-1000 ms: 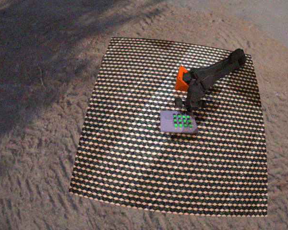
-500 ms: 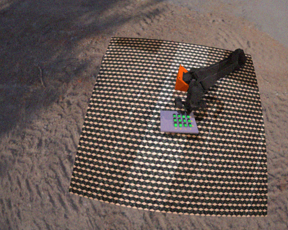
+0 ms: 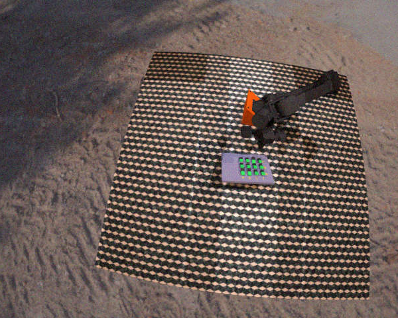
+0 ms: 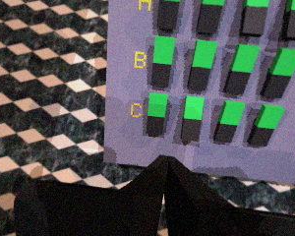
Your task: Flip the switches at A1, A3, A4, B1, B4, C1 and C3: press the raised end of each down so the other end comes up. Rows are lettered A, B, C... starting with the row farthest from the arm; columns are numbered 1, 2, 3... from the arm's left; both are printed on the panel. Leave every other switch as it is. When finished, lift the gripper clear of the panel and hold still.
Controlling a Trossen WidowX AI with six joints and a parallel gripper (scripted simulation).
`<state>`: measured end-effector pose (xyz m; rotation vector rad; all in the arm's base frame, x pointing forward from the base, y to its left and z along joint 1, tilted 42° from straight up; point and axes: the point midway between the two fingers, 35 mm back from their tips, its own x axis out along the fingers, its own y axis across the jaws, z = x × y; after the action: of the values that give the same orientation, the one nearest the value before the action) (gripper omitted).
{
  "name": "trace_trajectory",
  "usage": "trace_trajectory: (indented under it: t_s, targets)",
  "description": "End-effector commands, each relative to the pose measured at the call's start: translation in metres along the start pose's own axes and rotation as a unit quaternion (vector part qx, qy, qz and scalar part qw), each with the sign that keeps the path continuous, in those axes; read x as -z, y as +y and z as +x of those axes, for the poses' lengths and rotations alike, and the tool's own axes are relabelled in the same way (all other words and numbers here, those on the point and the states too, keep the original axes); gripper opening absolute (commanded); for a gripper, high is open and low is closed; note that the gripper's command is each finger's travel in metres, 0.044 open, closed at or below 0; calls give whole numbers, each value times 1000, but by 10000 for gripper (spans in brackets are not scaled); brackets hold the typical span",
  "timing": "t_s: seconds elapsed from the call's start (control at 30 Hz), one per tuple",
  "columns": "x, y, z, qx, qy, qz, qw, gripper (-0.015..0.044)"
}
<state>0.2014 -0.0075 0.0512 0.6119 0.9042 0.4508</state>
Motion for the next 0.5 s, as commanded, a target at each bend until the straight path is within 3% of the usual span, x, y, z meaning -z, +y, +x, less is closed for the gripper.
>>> trace_trajectory:
  t_s: [0.0, 0.17, 0.47]
  targets:
    - [-4, 7, -19, -7, -9, -9, 1000, 0]
    - [-6, 3, -19, -6, -9, -9, 1000, 0]
    - [-24, -50, -18, -5, -10, -11, 1000, 0]
